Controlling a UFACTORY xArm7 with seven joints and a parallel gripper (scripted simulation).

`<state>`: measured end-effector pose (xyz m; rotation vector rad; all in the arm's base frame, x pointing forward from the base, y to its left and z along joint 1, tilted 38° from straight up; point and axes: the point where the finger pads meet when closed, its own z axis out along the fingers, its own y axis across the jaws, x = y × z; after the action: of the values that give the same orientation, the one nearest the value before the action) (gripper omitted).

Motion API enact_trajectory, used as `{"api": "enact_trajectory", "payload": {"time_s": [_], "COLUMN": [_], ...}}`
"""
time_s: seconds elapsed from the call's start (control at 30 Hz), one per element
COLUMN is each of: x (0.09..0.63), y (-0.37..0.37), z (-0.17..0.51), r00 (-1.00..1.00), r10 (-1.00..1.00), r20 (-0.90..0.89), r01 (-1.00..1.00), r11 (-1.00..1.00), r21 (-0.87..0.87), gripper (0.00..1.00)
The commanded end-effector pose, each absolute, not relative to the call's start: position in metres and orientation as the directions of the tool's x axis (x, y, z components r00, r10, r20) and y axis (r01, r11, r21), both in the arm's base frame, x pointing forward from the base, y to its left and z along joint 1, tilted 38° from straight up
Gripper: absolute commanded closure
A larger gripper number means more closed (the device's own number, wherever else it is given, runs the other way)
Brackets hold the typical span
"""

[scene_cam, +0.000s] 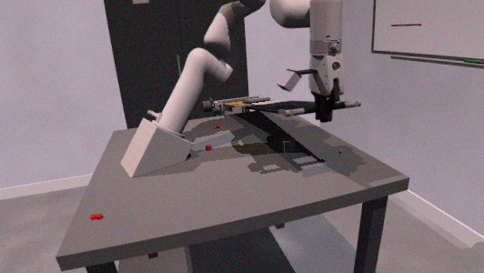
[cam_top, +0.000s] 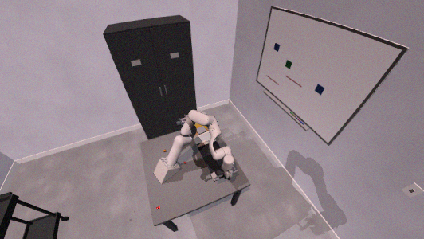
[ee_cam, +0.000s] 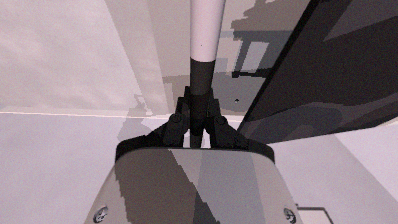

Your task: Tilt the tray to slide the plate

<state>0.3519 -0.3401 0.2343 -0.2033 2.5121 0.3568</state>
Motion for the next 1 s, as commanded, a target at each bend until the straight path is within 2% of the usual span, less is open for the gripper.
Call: {"api": "enact_trajectory", "payload": {"time_s": [0.0,0.5,0.7,0.87,0.97], "x": [0.354,0.352,0.308,0.347,0.349], "y": [-0.343,-0.343,-0.348,-0.344,-0.343], "z": [0.234,0.236,0.298,0.243,0.239], "r00": [-0.814,-0.814,-0.814,-0.814,-0.814], "r10": [-0.065,-0.065,-0.065,-0.065,-0.065], "r20": [-0.577,-0.577,-0.577,-0.577,-0.577], "r01": [-0.22,-0.22,-0.22,-0.22,-0.22], "r11": [0.954,0.954,0.954,0.954,0.954], "r21": [0.203,0.203,0.203,0.203,0.203], "gripper": [1.0,1.0,1.0,1.0,1.0]}}
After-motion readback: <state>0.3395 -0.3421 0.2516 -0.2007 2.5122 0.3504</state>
